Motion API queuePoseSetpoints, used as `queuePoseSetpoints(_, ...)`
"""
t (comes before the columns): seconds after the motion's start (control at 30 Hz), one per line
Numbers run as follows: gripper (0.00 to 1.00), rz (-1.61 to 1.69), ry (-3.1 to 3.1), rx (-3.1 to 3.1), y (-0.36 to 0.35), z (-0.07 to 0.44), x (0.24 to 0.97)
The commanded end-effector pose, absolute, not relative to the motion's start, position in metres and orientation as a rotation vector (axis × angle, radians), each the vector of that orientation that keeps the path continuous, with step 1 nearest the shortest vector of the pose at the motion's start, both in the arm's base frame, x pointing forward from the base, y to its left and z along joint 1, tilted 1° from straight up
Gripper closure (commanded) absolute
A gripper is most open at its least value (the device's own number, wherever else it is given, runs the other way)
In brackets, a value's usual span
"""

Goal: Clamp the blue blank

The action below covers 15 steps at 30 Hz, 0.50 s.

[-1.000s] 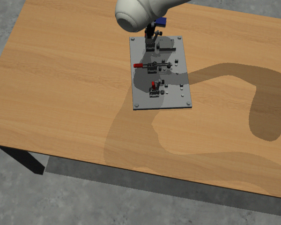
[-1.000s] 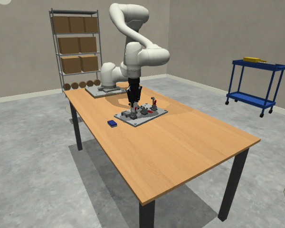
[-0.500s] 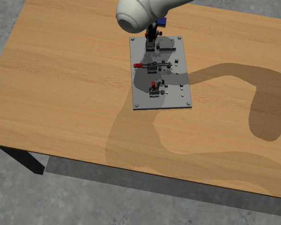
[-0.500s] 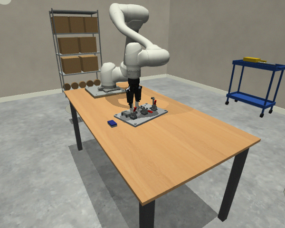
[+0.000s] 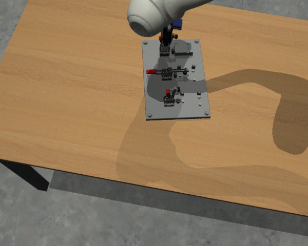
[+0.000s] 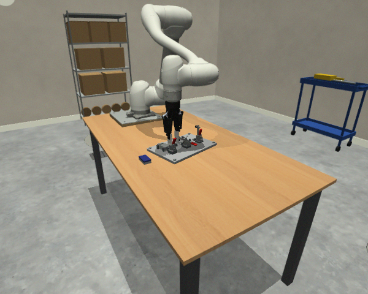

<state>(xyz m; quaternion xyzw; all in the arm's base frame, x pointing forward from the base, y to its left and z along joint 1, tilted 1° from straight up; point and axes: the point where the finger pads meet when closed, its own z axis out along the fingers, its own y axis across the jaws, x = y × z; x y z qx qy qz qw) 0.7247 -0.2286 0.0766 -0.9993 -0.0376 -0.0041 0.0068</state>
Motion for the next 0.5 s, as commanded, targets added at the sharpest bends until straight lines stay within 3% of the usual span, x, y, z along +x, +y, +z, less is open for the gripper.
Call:
queuePoseSetpoints(0.0,0.72,-0.008,-0.118,-3.118,-0.227,0.076,0.722)
queuePoseSetpoints(0.47,0.72,-0.008,-0.118,-3.118,-0.227,0.091,0.722)
